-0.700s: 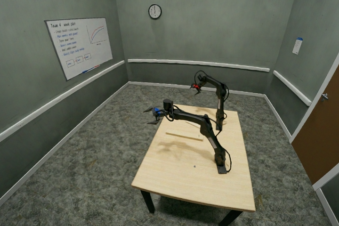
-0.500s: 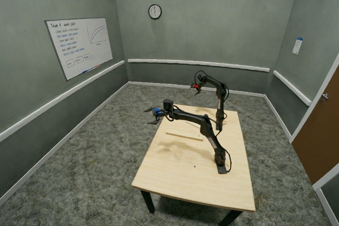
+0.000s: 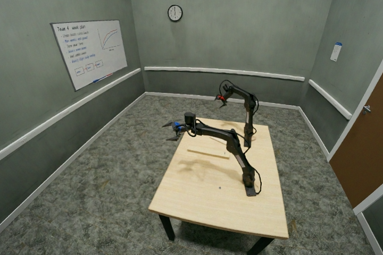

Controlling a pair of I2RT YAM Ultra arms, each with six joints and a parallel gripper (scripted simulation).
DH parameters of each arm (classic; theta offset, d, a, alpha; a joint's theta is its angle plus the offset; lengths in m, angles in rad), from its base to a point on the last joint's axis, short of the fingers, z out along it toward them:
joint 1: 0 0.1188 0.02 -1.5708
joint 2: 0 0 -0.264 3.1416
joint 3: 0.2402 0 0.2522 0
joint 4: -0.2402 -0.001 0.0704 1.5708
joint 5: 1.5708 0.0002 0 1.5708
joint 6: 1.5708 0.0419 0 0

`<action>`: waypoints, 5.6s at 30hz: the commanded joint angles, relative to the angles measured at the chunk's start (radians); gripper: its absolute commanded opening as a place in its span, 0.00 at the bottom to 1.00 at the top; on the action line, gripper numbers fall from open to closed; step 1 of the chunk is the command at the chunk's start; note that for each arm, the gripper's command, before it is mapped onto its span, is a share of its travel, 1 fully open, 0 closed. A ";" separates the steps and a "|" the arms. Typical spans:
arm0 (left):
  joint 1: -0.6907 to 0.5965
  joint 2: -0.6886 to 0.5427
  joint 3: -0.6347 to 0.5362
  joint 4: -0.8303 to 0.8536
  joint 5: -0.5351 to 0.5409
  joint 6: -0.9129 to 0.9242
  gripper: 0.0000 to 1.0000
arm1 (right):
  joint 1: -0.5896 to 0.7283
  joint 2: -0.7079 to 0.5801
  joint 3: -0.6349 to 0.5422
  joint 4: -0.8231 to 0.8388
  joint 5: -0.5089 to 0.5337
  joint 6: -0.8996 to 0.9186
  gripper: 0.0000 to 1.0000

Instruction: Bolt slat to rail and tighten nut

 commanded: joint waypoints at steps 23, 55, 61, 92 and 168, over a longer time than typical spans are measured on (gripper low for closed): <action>0.274 -0.715 -0.661 -0.036 0.526 0.402 1.00 | 0.444 -0.411 -0.373 0.577 0.246 1.047 1.00; 0.469 -1.155 -1.089 -0.036 0.924 0.669 1.00 | 0.788 -0.683 -0.695 1.092 0.565 1.795 1.00; 0.469 -1.155 -1.089 -0.036 0.924 0.668 1.00 | 0.789 -0.682 -0.695 1.093 0.566 1.794 1.00; 0.459 -1.155 -1.089 -0.036 0.916 0.662 1.00 | 0.836 -0.635 -0.722 0.950 0.564 1.884 1.00; 0.459 -1.155 -1.089 -0.036 0.916 0.662 1.00 | 1.141 -0.385 -0.840 0.180 0.564 2.478 1.00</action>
